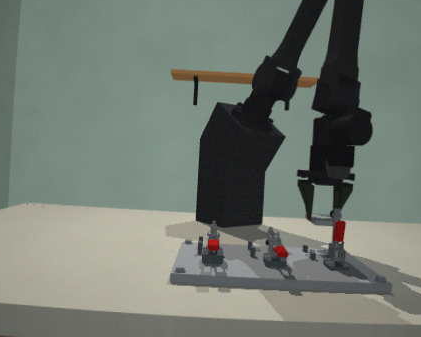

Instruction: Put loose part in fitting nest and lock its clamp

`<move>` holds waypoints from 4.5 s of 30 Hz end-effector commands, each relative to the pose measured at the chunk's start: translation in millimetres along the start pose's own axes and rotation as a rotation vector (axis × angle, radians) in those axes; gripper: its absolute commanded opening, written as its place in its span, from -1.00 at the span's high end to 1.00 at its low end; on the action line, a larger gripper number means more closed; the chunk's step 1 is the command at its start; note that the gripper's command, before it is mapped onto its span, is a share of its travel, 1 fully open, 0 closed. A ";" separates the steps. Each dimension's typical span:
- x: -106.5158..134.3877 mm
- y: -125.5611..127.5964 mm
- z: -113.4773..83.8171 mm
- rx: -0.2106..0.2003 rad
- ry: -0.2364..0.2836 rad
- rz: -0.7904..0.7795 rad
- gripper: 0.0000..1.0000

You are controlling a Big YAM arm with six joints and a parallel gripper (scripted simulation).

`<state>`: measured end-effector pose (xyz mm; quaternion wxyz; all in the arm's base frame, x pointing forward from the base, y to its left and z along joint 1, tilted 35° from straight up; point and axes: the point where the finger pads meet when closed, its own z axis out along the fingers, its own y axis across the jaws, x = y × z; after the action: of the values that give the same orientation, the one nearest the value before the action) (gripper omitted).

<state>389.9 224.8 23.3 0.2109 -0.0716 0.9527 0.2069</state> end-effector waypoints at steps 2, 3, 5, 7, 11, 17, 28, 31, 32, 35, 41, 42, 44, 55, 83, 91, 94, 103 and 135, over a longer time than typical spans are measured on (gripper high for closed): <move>-15.6 5.8 -12.4 -0.006 -0.034 0.002 1.00; -15.6 5.8 -12.4 -0.006 -0.034 0.002 1.00; -15.6 5.8 -12.4 -0.006 -0.034 0.002 1.00; -15.6 5.8 -12.4 -0.006 -0.034 0.002 1.00; -15.6 5.8 -12.4 -0.006 -0.034 0.001 1.00; -15.6 5.8 -12.4 -0.006 -0.034 -0.020 1.00; -16.2 6.4 -12.4 -0.006 -0.035 -0.020 1.00; -17.1 7.4 -12.5 -0.007 -0.036 -0.021 1.00; -17.1 7.4 -12.5 -0.007 -0.036 -0.021 1.00; -17.8 8.4 -12.6 -0.008 -0.037 -0.021 1.00; -17.5 11.4 -12.3 -0.011 -0.036 -0.022 1.00; -17.4 12.1 -12.2 -0.011 -0.035 -0.022 1.00; -17.2 13.5 -12.1 -0.012 -0.034 -0.022 1.00; -18.3 17.0 -12.2 -0.014 -0.033 -0.022 1.00; -21.5 20.5 -13.0 -0.014 -0.034 -0.023 1.00; -21.7 20.3 -13.0 -0.014 -0.034 -0.023 1.00; -21.7 20.3 -13.0 -0.014 -0.034 -0.023 1.00; -21.7 20.3 -13.0 -0.014 -0.034 -0.023 1.00; -21.5 20.9 -12.2 -0.014 -0.034 -0.036 1.00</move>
<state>393.0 229.8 28.0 0.2109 -0.0763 0.9527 0.2049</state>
